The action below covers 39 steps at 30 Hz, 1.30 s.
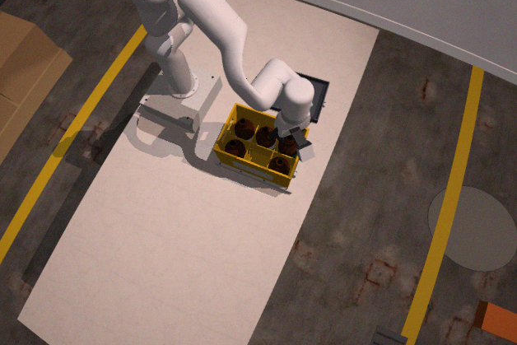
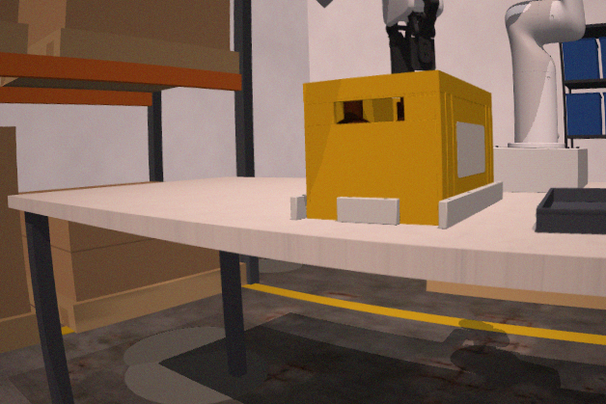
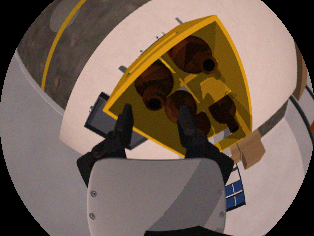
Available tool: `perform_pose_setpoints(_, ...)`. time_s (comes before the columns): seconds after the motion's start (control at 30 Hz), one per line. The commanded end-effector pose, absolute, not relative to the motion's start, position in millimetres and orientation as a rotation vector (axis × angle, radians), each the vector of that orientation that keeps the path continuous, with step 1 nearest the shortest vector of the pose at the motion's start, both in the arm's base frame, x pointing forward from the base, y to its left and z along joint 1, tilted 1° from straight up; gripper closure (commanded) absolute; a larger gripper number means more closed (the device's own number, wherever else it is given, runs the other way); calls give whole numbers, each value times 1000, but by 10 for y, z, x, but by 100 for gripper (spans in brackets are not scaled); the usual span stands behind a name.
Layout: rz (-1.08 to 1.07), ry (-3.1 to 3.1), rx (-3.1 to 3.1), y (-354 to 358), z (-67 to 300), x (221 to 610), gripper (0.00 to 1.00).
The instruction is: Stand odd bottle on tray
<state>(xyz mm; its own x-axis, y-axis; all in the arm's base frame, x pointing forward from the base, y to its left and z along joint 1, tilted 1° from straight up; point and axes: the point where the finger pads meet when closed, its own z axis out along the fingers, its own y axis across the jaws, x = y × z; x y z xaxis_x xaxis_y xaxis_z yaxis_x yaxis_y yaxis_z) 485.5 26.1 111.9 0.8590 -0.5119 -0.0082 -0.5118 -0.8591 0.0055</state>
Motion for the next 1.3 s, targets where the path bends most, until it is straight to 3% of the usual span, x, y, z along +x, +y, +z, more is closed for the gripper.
perform_pose_setpoints(0.0, -9, -834, 3027, 261, 1135, 4868, 35)
perform_pose_setpoints(1.27, -9, -834, 3027, 263, 909, 4866, 35)
